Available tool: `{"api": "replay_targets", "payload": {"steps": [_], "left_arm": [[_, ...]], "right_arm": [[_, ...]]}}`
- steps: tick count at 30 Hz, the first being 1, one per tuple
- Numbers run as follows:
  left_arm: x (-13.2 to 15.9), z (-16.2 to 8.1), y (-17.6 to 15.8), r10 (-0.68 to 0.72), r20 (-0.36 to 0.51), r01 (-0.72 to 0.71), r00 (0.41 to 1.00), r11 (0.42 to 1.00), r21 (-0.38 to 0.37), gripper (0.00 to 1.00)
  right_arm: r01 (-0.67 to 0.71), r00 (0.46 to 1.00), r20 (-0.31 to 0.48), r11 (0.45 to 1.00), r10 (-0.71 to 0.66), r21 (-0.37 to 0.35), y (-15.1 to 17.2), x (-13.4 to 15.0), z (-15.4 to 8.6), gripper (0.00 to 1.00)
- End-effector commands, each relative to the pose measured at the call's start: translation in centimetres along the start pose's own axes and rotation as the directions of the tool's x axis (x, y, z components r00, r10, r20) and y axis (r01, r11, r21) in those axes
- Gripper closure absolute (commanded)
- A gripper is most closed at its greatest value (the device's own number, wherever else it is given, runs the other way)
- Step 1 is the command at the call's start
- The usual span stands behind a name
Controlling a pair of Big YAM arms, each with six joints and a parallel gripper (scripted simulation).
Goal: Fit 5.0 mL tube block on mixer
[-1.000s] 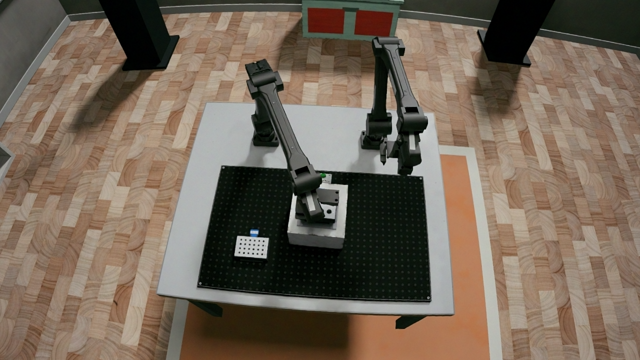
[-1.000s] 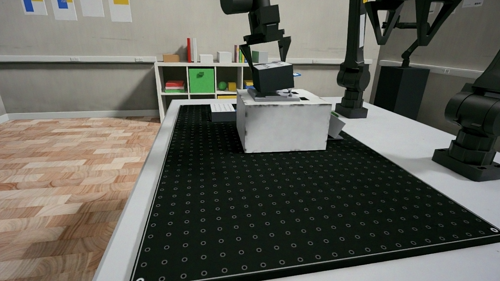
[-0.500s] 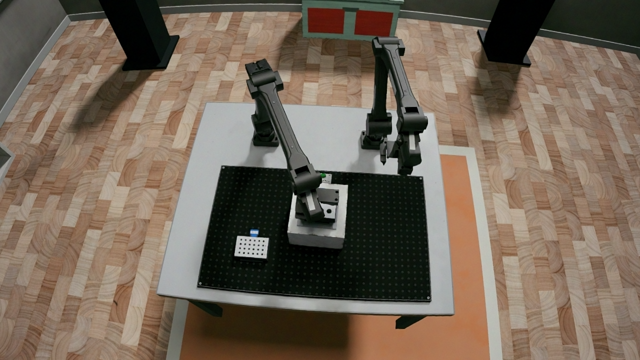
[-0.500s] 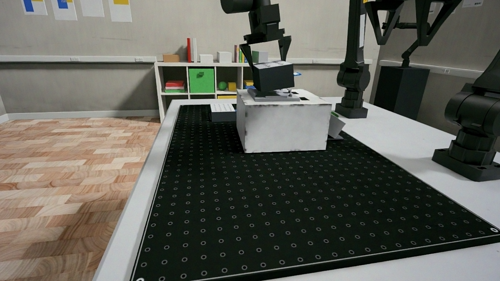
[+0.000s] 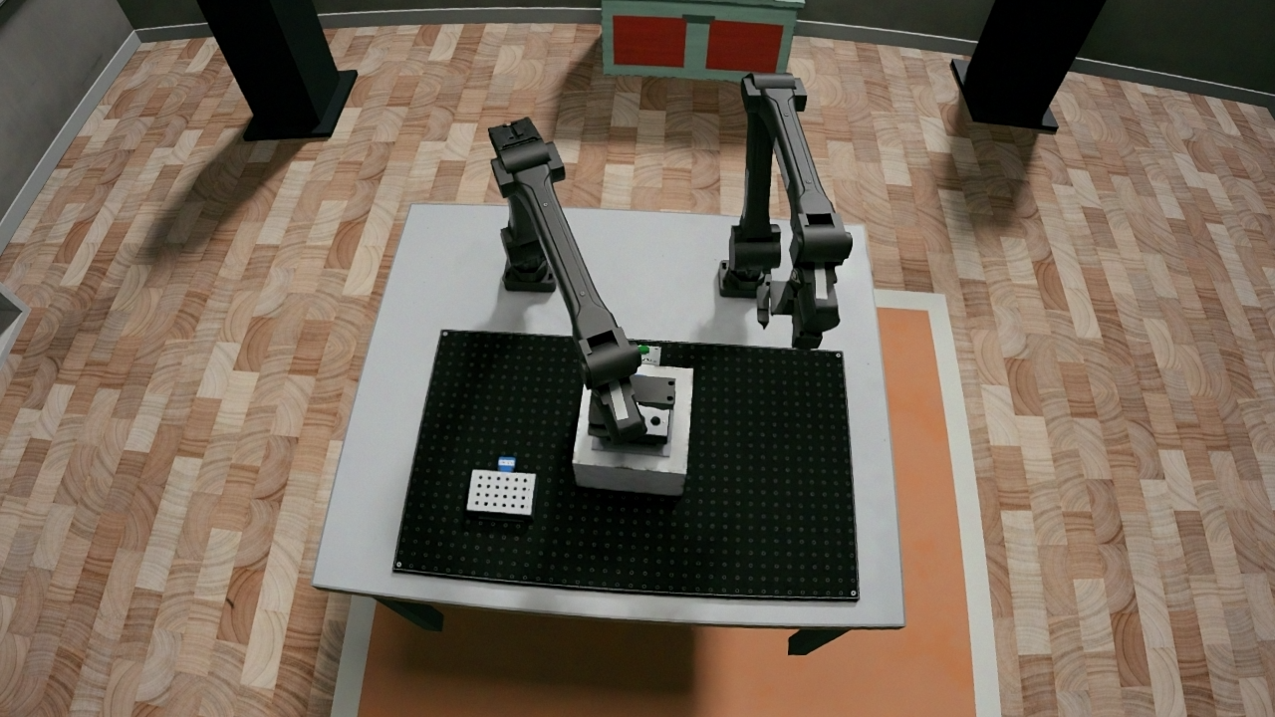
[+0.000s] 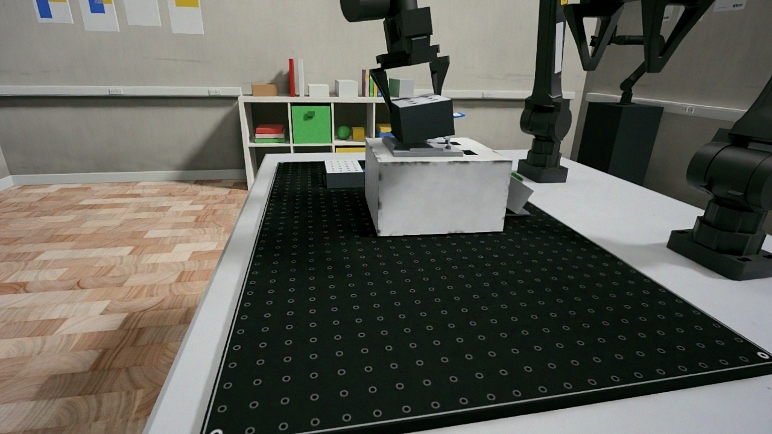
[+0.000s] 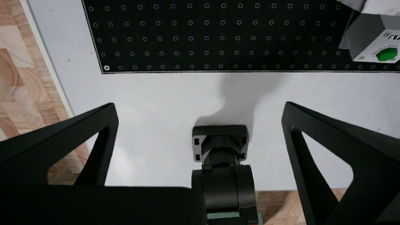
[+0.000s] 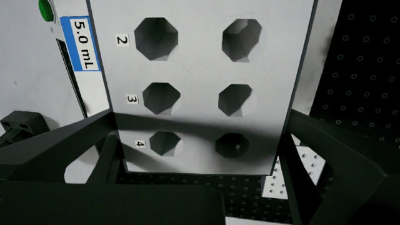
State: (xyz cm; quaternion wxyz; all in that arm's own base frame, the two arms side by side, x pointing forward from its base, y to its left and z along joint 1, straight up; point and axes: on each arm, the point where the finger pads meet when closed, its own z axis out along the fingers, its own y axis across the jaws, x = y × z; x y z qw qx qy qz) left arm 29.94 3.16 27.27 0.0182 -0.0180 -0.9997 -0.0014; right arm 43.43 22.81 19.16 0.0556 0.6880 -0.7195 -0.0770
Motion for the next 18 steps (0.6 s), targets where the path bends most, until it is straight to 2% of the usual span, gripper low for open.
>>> {"api": "replay_targets", "payload": {"steps": [1,18], "left_arm": [[-0.68,-1.78,-0.03,-0.001,0.038,0.001,0.999,1.0,-0.005,0.0],[-0.91,-2.39,0.0,-0.001,0.052,0.001,0.999,1.0,-0.006,0.0]], "right_arm": [[0.003,0.997,0.076,0.991,-0.013,0.132,-1.17,-0.95,-6.38,1.0],[0.001,0.997,0.08,0.99,-0.012,0.14,-1.0,-0.84,-6.82,1.0]]}}
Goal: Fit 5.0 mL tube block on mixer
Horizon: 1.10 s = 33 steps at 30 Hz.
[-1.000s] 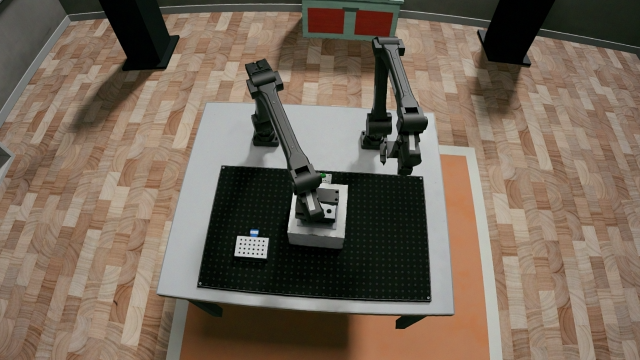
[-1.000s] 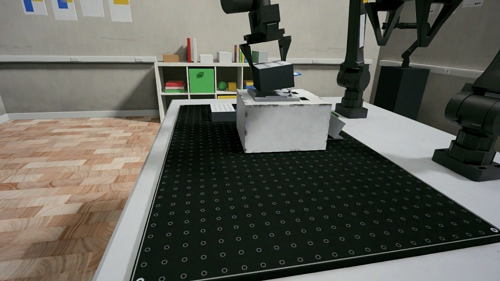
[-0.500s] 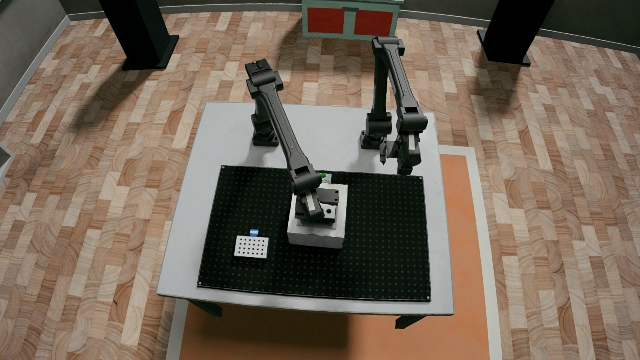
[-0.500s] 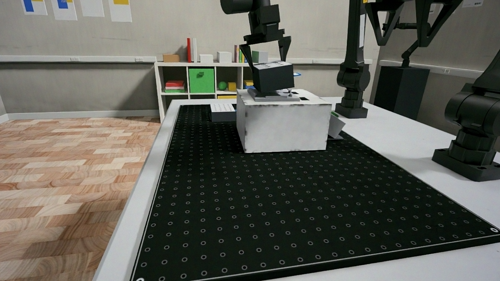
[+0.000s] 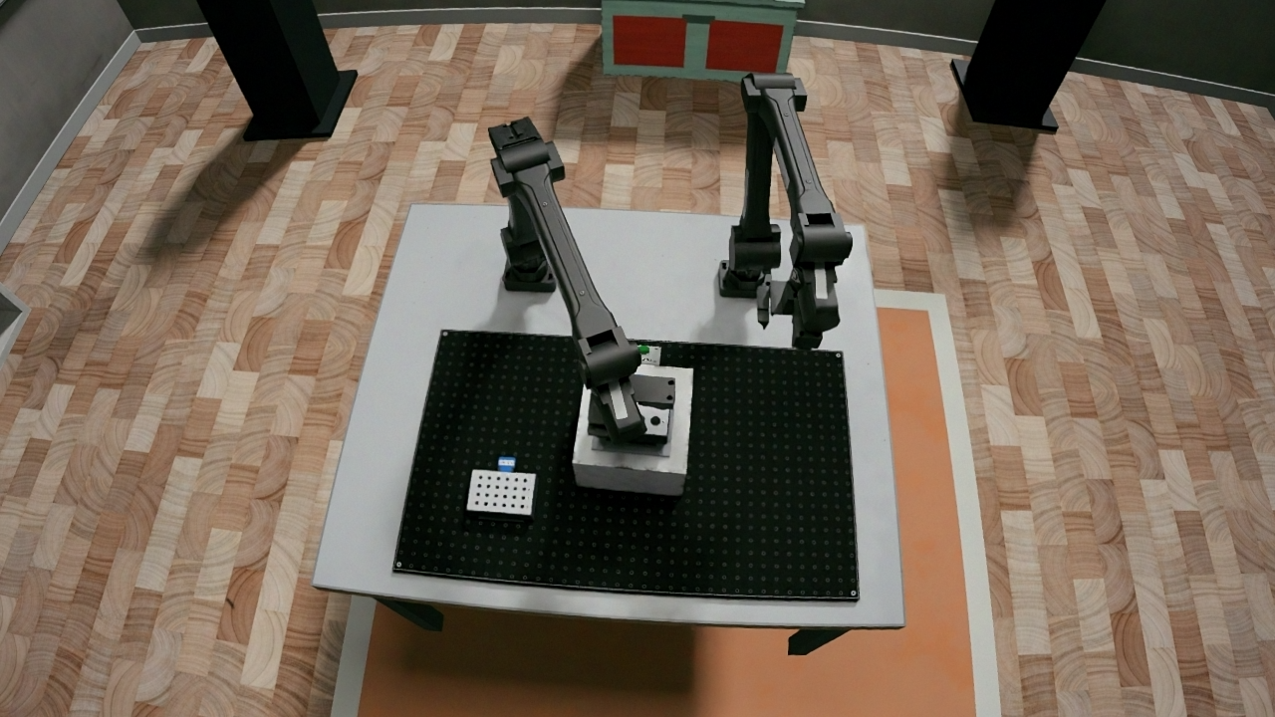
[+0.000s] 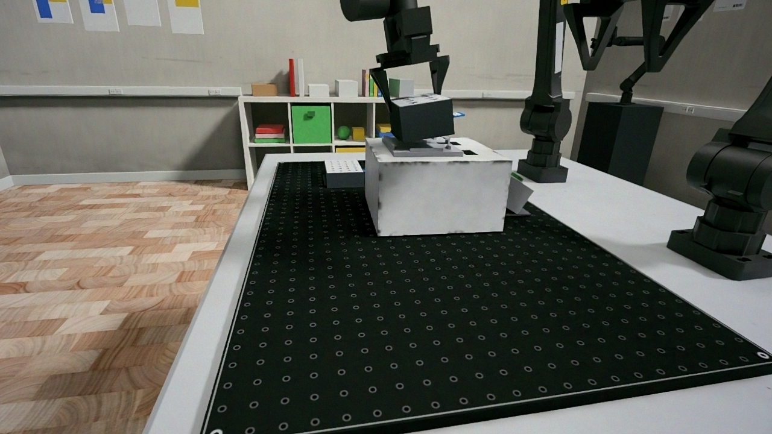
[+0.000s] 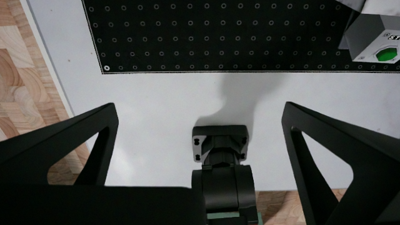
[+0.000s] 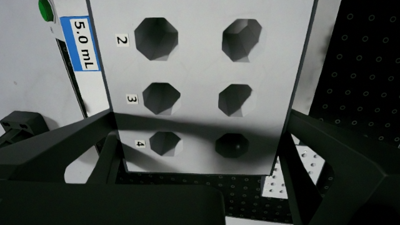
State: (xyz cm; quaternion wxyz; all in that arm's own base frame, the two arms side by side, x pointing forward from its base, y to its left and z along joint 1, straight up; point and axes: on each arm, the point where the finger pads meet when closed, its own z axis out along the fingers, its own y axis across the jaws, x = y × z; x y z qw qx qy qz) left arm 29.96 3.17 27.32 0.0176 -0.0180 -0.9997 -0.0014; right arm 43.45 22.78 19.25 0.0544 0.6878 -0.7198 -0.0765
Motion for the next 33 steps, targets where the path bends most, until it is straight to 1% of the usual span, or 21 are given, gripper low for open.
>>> {"api": "replay_targets", "payload": {"steps": [1,7,19,33], "left_arm": [[-0.9,-2.3,0.0,-0.001,0.051,0.001,0.999,1.0,-0.006,0.0],[-0.5,-1.7,-0.1,-0.001,0.033,0.001,0.999,1.0,-0.003,0.0],[0.3,-0.3,-0.2,-0.001,-0.004,0.001,1.0,1.0,0.002,0.0],[-0.4,-1.7,-0.1,-0.001,0.031,0.001,1.0,1.0,-0.002,0.0]], "right_arm": [[0.002,0.997,0.079,0.991,-0.013,0.137,-1.0,-0.9,-6.7,1.0],[0.0,0.998,0.07,0.993,-0.009,0.119,-1.4,-1.0,-5.8,1.0],[-0.001,0.998,0.069,0.993,-0.008,0.118,-1.4,-1.0,-5.7,1.0],[-0.001,0.998,0.068,0.993,-0.006,0.115,-1.4,-1.0,-5.6,1.0]]}}
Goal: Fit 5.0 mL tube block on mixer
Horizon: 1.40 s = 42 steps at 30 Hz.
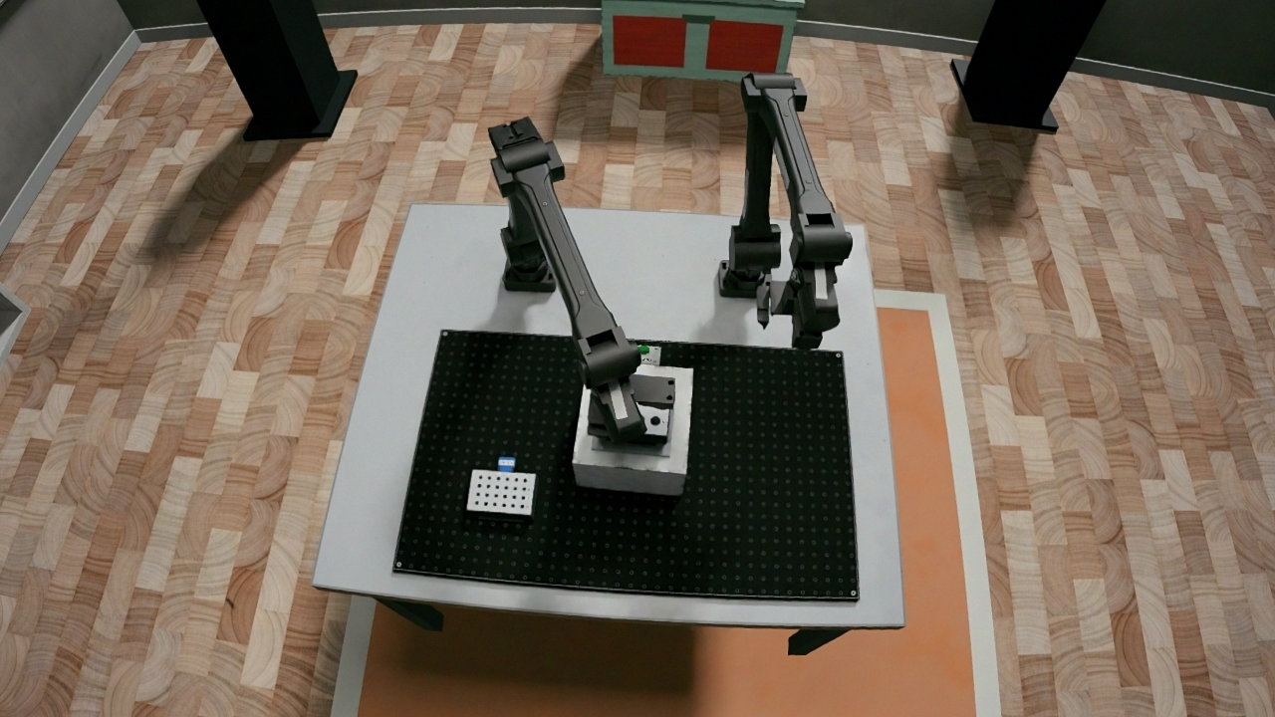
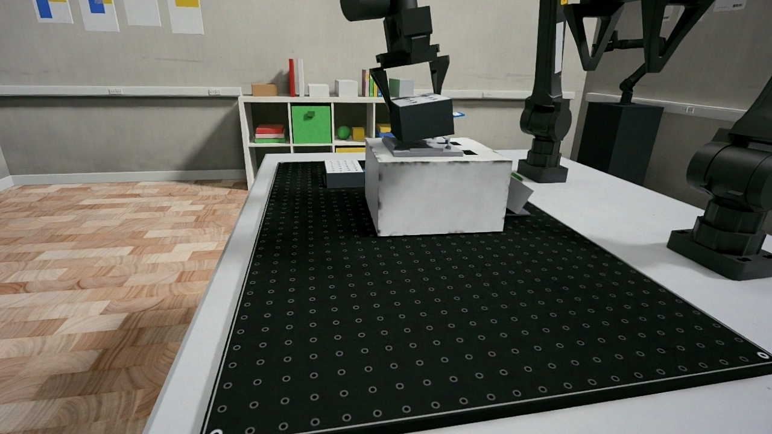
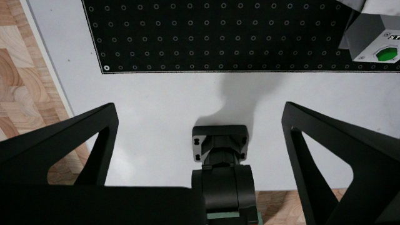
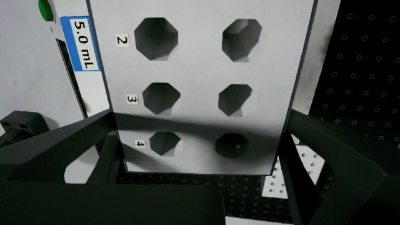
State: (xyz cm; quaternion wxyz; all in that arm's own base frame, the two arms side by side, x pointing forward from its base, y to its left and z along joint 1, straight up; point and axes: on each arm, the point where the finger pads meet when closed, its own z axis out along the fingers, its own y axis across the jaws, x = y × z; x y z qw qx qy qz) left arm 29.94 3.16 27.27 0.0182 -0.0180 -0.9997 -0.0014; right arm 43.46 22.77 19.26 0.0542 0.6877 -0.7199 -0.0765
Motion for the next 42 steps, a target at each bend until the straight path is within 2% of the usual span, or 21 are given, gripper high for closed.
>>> {"api": "replay_targets", "payload": {"steps": [1,24,42], "left_arm": [[-0.4,-1.8,-0.1,-0.001,0.033,0.001,0.999,1.0,-0.002,0.0],[-0.7,-2.5,-0.1,0.0,0.052,0.0,0.999,1.0,-0.004,0.0],[0.3,-0.5,-0.2,0.0,0.002,0.0,1.0,1.0,0.003,0.0]], "right_arm": [[-0.001,0.998,0.068,0.993,-0.007,0.115,-1.4,-1.0,-5.6,1.0],[-0.003,0.998,0.066,0.994,-0.005,0.111,-1.5,-1.0,-5.4,1.0],[-0.003,0.998,0.065,0.994,-0.004,0.108,-1.5,-1.0,-5.3,1.0]]}}
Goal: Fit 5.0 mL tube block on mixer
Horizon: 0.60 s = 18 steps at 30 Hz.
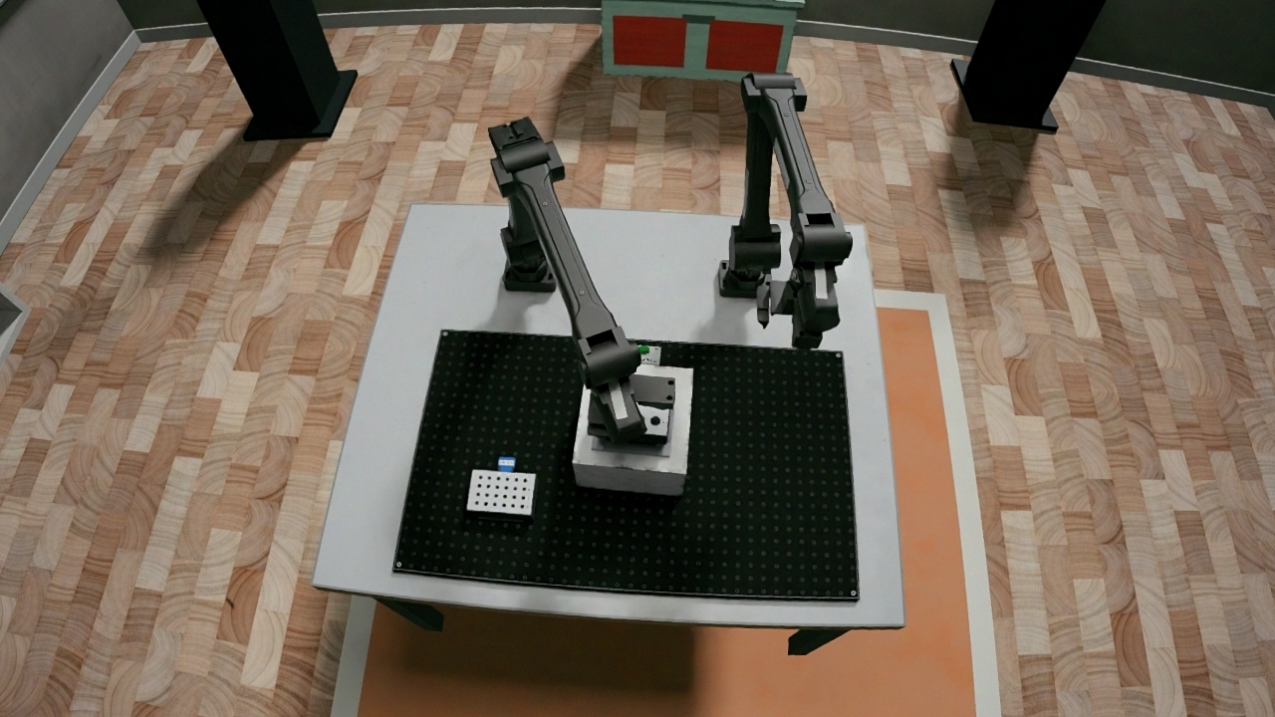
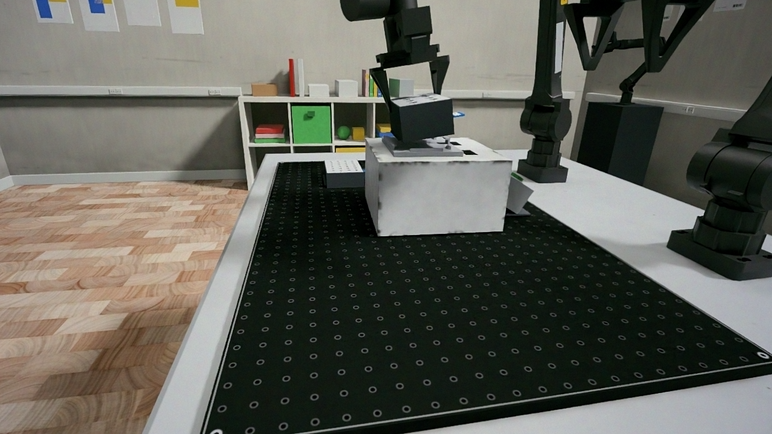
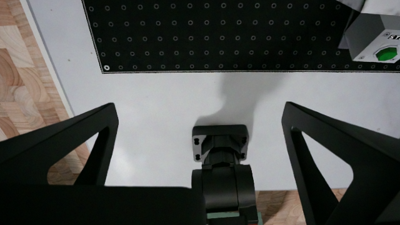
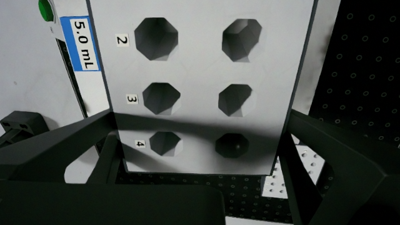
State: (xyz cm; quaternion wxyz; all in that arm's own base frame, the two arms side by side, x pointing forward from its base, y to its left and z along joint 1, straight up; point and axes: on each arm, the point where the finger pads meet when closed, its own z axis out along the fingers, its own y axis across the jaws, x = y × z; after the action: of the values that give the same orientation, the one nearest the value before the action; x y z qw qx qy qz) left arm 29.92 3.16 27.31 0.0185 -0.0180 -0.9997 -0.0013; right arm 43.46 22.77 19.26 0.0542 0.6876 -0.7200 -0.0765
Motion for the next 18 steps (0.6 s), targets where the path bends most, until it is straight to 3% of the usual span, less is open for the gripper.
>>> {"api": "replay_targets", "payload": {"steps": [1,18], "left_arm": [[0.3,-0.4,-0.2,0.0,0.003,0.0,1.0,1.0,0.003,0.0],[-0.6,-2.1,-0.1,0.0,0.048,0.0,0.999,1.0,-0.003,0.0]], "right_arm": [[-0.003,0.998,0.065,0.994,-0.004,0.108,-1.5,-1.0,-5.3,1.0],[-0.003,0.998,0.061,0.995,-0.003,0.101,-1.7,-1.0,-4.2,1.0]]}}
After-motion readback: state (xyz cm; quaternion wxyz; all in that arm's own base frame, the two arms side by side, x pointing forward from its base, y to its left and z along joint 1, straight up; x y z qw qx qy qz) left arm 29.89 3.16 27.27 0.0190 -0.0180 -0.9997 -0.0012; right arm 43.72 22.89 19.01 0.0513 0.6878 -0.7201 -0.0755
